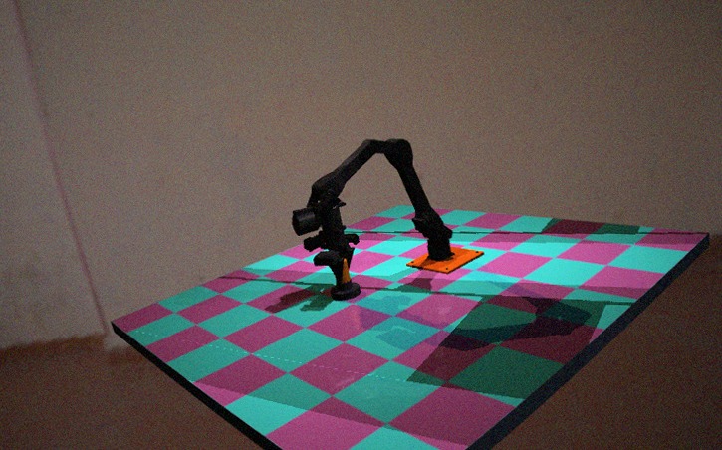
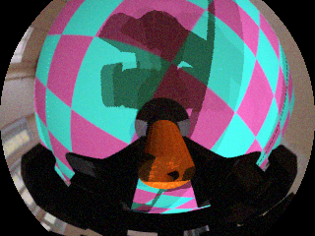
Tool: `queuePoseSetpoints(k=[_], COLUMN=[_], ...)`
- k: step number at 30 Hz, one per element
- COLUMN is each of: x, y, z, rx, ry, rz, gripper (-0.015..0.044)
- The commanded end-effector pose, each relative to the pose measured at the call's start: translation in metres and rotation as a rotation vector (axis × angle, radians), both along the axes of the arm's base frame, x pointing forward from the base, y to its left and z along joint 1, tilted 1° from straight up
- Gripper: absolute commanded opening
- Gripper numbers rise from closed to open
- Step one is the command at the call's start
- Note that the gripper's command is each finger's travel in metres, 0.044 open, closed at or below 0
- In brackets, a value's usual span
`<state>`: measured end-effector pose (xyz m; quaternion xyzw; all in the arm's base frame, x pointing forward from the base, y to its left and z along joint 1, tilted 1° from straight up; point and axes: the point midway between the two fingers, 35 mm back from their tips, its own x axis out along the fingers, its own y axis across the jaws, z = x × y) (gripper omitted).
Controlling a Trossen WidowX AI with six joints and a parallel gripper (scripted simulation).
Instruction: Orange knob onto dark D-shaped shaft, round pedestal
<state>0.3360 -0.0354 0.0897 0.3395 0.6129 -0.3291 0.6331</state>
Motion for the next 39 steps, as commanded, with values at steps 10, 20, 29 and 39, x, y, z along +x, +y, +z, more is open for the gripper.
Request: queuePoseSetpoints(k=[10,20,29,39], x=[0.0,0.0,0.0,-0.002], y=[0.0,0.0,0.0,0.0], z=[0.0,0.0,0.0,0.088], rx=[0.0,0.0,0.0,0.0], ry=[-0.001,-0.001,-0.001,-0.001], rz=[0.0,0.0,0.0,0.0], gripper=[0.0131,0.0394,0.044,0.044])
